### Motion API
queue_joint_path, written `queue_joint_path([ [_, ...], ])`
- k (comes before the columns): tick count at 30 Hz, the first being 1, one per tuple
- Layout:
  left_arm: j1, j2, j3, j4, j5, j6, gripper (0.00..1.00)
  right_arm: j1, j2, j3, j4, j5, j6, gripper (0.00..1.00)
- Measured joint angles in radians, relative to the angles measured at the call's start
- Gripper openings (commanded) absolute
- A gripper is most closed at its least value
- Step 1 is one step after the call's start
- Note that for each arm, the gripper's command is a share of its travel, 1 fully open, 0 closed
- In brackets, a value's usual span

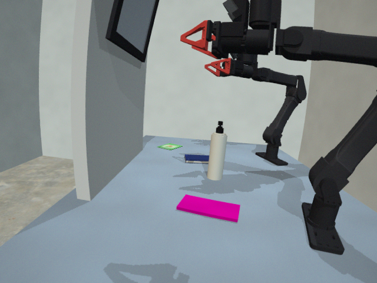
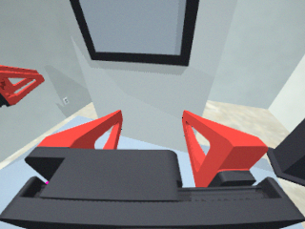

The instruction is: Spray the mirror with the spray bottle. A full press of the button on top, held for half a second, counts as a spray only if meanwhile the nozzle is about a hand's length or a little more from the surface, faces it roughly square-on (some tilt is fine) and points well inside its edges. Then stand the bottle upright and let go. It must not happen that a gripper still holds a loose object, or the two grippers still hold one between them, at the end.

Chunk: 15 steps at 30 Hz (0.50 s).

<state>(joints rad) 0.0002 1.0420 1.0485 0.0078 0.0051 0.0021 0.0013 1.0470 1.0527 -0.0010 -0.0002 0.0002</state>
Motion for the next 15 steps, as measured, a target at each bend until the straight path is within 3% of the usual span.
queue_joint_path([
  [15,0.0,0.003,-0.001,-0.007,-0.004,-0.002,0.69,-0.001,0.001,-0.005,-0.001,0.0,0.0,0.76],
])
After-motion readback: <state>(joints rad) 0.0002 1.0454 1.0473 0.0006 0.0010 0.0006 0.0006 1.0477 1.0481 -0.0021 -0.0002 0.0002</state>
